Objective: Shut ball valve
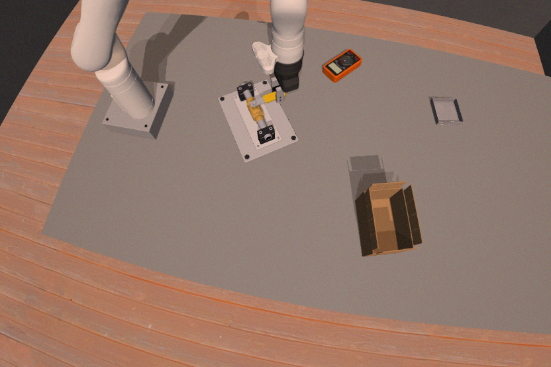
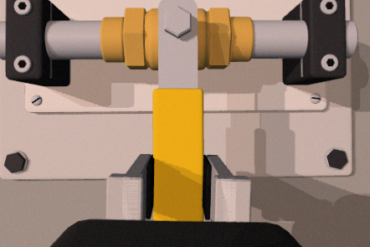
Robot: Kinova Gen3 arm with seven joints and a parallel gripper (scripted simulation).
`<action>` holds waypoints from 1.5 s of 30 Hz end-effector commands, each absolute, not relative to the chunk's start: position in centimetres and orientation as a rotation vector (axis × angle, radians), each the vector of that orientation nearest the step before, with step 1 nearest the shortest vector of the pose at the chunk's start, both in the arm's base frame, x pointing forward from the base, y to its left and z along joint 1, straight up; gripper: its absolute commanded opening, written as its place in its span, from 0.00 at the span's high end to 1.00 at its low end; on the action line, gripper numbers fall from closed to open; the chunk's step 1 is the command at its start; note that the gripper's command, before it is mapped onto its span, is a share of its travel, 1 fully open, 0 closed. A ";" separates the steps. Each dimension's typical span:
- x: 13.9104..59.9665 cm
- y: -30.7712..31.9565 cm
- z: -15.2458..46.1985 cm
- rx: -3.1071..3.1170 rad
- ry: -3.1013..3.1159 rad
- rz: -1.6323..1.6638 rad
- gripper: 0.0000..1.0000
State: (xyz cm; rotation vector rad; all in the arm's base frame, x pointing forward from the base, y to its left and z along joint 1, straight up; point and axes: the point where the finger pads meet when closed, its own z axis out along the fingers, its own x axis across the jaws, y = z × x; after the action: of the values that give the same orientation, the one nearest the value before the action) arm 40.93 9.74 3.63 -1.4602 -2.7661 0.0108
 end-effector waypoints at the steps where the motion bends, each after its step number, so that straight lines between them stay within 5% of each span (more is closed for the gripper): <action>1: 41.9 9.3 3.6 -1.527 -2.745 -0.002 1.00; 35: 41.9 9.3 3.6 -1.527 -2.747 -0.004 1.00; 36: 41.9 9.3 3.6 -1.527 -2.747 -0.004 0.00; 45: 41.6 9.2 3.6 -1.526 -2.742 0.003 0.00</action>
State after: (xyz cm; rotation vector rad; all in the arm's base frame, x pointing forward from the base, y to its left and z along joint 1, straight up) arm 41.36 9.35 3.59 -1.5038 -2.7489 0.0102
